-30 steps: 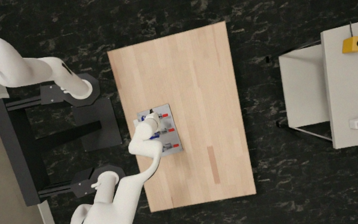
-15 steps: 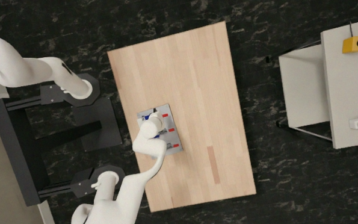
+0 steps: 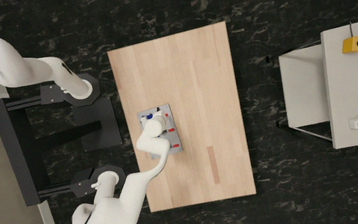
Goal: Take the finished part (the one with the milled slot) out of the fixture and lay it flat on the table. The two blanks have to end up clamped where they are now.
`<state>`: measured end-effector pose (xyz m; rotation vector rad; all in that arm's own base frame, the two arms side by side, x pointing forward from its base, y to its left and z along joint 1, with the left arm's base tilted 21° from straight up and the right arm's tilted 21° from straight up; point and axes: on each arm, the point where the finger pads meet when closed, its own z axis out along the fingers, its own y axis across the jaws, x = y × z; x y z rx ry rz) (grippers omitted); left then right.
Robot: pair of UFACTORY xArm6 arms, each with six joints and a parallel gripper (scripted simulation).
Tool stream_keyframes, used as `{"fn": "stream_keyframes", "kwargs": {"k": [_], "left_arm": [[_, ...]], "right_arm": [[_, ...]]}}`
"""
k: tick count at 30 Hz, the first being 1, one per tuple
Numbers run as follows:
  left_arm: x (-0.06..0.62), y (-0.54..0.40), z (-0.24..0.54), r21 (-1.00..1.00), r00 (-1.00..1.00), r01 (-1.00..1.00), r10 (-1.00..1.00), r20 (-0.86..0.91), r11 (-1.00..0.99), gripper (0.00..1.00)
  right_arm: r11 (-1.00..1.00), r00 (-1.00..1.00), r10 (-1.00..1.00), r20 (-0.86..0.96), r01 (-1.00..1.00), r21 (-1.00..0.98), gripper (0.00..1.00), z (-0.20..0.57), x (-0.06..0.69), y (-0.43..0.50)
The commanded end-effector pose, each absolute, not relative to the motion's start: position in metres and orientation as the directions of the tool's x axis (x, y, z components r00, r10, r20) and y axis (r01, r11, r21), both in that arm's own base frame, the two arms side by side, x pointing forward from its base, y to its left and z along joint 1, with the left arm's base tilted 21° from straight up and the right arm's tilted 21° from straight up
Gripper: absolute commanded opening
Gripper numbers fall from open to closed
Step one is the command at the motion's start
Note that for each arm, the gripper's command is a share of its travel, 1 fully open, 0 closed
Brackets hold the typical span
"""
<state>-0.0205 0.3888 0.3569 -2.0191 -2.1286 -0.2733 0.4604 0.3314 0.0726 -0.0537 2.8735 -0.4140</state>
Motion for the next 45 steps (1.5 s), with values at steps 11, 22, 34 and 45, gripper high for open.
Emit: {"fn": "stream_keyframes", "kwargs": {"k": [11,22,34,45], "left_arm": [[-0.021,0.389,0.358,0.000,-0.051,0.999,0.962,0.269,0.053,1.00],[-0.021,0.389,0.358,0.000,-0.051,0.999,0.962,0.269,0.053,1.00],[-0.021,0.389,0.358,0.000,-0.051,0.999,0.962,0.269,0.053,1.00],[-0.021,0.389,0.358,0.000,-0.051,0.999,0.962,0.269,0.053,1.00]], "right_arm": [[0.960,-0.970,-0.070,-0.231,-0.002,-0.280,0.48,0.069,0.463,0.331],[0.960,-0.970,-0.070,-0.231,-0.002,-0.280,0.48,0.047,0.469,0.325],[0.960,-0.970,-0.070,-0.231,-0.003,-0.280,0.48,0.022,0.476,0.317],[0.960,-0.970,-0.070,-0.231,-0.003,-0.280,0.48,0.018,0.477,0.316]]}}
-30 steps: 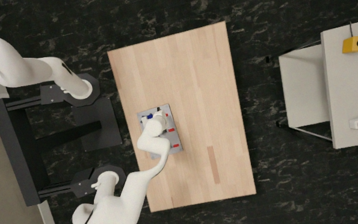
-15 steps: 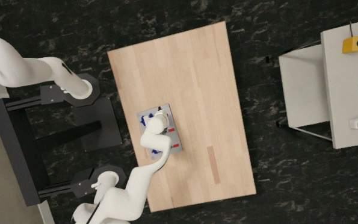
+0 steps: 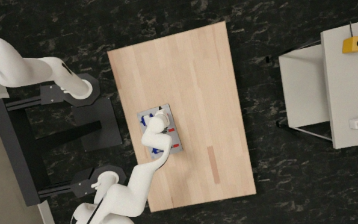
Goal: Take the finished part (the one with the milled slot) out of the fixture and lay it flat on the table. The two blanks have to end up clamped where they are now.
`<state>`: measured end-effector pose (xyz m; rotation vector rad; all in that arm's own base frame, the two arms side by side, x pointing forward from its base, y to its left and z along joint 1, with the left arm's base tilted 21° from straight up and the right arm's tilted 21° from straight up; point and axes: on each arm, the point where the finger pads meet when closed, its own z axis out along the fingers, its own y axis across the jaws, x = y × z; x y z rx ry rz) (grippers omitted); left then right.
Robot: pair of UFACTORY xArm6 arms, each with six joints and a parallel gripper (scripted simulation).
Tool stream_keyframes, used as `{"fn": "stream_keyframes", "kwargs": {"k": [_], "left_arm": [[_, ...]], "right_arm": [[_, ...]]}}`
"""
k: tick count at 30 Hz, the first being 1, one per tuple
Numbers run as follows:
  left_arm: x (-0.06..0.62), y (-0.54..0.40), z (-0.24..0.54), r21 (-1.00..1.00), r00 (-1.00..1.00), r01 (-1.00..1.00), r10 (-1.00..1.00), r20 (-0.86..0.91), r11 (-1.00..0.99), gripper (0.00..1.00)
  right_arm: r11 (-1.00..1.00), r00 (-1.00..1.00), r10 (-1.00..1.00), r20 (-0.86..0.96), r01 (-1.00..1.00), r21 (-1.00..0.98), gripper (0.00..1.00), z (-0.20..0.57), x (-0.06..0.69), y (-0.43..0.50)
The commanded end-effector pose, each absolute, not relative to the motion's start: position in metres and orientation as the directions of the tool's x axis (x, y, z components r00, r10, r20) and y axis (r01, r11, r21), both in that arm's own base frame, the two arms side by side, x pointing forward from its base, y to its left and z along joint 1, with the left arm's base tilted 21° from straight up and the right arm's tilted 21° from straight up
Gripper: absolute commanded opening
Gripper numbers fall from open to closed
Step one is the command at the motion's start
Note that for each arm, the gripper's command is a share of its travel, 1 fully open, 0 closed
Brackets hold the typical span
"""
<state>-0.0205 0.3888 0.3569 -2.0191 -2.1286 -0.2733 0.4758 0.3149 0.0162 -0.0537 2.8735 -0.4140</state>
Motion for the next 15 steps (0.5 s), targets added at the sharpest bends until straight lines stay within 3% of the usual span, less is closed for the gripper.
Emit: {"fn": "stream_keyframes", "kwargs": {"k": [1,15], "left_arm": [[-0.0207,0.3892,0.3584,0.000,-0.051,0.999,0.962,0.269,0.053,1.00],[-0.0207,0.3892,0.3584,0.000,-0.051,0.999,0.962,0.269,0.053,1.00]], "right_arm": [[0.960,-0.970,-0.070,-0.231,-0.003,-0.280,0.48,0.0177,0.4767,0.3161],[0.960,-0.970,-0.070,-0.231,-0.002,-0.280,0.48,0.0148,0.4775,0.3153]]}}
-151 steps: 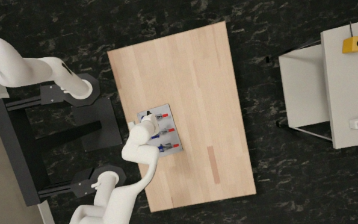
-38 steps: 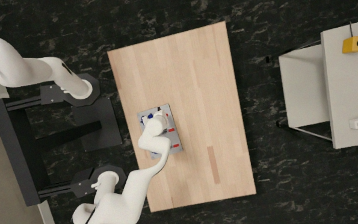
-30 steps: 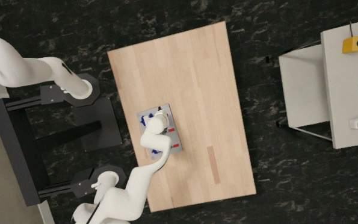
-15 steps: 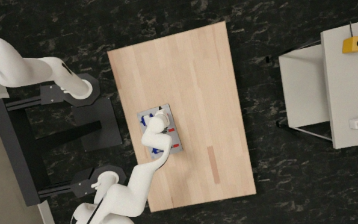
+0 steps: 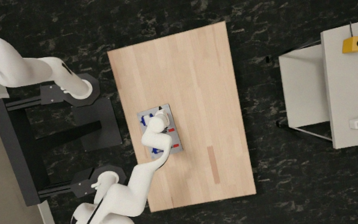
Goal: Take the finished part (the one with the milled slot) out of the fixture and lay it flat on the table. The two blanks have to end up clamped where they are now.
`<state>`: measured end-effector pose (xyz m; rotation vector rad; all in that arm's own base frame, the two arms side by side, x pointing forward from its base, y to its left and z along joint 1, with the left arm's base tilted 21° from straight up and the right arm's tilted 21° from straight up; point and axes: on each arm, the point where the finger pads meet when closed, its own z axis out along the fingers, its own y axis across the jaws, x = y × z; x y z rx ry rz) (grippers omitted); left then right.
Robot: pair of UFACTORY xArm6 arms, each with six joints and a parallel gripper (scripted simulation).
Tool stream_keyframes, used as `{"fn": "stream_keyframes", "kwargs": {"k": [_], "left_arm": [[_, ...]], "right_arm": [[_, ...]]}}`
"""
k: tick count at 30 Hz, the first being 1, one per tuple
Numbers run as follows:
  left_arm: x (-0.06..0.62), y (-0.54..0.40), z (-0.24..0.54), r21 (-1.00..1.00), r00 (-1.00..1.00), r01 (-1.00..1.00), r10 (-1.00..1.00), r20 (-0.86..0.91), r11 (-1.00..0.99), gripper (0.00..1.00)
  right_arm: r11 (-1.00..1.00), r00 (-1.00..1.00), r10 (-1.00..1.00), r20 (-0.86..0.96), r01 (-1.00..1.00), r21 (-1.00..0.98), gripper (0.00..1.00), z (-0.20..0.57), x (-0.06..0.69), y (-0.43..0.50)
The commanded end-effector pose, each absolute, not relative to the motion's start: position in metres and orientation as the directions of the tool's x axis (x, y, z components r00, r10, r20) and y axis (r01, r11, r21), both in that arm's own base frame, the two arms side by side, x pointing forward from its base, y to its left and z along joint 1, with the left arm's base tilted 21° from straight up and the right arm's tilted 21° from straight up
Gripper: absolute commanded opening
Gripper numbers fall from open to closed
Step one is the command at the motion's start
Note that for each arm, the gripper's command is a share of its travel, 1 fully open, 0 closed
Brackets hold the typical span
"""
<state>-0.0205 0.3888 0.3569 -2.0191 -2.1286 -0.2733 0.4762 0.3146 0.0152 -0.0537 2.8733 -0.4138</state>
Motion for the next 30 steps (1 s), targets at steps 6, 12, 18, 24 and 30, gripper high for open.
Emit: {"fn": "stream_keyframes", "kwargs": {"k": [6,12,18,24,30], "left_arm": [[-0.021,0.389,0.358,0.000,-0.051,0.999,0.962,0.269,0.053,1.00],[-0.021,0.389,0.358,0.000,-0.051,0.999,0.962,0.269,0.053,1.00],[-0.021,0.389,0.358,0.000,-0.051,0.999,0.962,0.269,0.053,1.00],[-0.021,0.389,0.358,0.000,-0.051,0.999,0.962,0.269,0.053,1.00],[-0.021,0.389,0.358,0.000,-0.051,0.999,0.962,0.269,0.053,1.00]], "right_arm": [[0.960,-0.970,-0.070,-0.231,-0.002,-0.280,0.48,0.008,0.479,0.313],[0.960,-0.970,-0.070,-0.231,-0.003,-0.280,0.48,-0.003,0.482,0.310],[0.960,-0.970,-0.070,-0.231,-0.003,-0.280,0.48,-0.009,0.484,0.308],[0.960,-0.970,-0.070,-0.231,-0.003,-0.280,0.48,-0.009,0.484,0.308],[0.960,-0.970,-0.070,-0.231,-0.003,-0.280,0.48,-0.009,0.484,0.308]]}}
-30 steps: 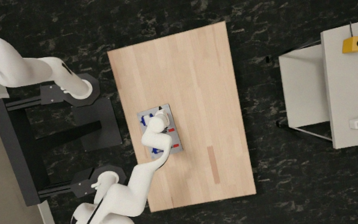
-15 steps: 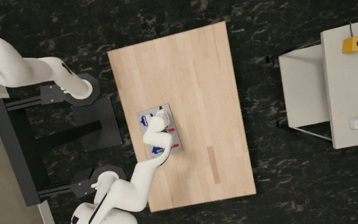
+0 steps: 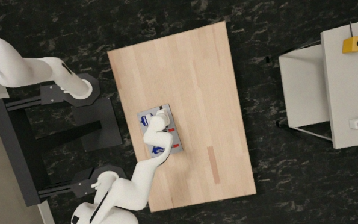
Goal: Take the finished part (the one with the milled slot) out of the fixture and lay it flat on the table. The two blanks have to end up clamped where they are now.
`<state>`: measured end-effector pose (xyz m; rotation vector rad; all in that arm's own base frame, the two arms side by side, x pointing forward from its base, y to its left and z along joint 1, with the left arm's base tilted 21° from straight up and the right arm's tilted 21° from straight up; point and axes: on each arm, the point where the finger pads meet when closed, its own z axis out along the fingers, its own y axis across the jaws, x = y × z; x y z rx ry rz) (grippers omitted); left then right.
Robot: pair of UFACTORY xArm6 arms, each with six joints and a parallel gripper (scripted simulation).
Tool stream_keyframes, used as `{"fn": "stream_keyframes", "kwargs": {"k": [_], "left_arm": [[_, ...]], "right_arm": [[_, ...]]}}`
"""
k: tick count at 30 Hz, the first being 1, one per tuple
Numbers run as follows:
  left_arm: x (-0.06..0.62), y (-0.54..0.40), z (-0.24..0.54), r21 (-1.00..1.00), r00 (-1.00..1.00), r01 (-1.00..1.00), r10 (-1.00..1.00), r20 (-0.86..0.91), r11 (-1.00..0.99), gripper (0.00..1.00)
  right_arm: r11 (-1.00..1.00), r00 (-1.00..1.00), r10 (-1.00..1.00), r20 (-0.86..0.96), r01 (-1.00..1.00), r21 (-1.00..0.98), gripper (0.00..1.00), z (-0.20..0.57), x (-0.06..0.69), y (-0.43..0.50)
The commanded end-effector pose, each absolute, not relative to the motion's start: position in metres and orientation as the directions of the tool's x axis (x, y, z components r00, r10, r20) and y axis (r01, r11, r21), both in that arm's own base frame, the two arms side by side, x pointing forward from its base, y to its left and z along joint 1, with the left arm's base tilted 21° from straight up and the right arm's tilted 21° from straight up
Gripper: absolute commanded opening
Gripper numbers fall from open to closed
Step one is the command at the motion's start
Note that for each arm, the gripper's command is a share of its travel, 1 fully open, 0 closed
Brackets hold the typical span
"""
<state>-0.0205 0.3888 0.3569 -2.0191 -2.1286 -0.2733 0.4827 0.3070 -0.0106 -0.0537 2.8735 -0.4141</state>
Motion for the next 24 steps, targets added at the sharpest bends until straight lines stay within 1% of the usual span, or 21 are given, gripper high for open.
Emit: {"fn": "stream_keyframes", "kwargs": {"k": [1,2,3,24], "left_arm": [[-0.0207,0.3892,0.3584,0.000,-0.051,0.999,0.962,0.269,0.053,1.00],[-0.0207,0.3892,0.3584,0.000,-0.051,0.999,0.962,0.269,0.053,1.00],[-0.0207,0.3892,0.3584,0.000,-0.051,0.999,0.962,0.269,0.053,1.00],[-0.0207,0.3892,0.3584,0.000,-0.051,0.999,0.962,0.269,0.053,1.00]], "right_arm": [[0.960,-0.970,-0.070,-0.231,-0.003,-0.280,0.48,-0.0089,0.4836,0.3084],[0.960,-0.970,-0.070,-0.231,-0.003,-0.280,0.48,-0.0089,0.4836,0.3084],[0.960,-0.970,-0.070,-0.231,-0.003,-0.280,0.00,-0.0089,0.4836,0.3084],[0.960,-0.970,-0.070,-0.231,-0.002,-0.280,0.00,-0.0087,0.4836,0.3084]]}}
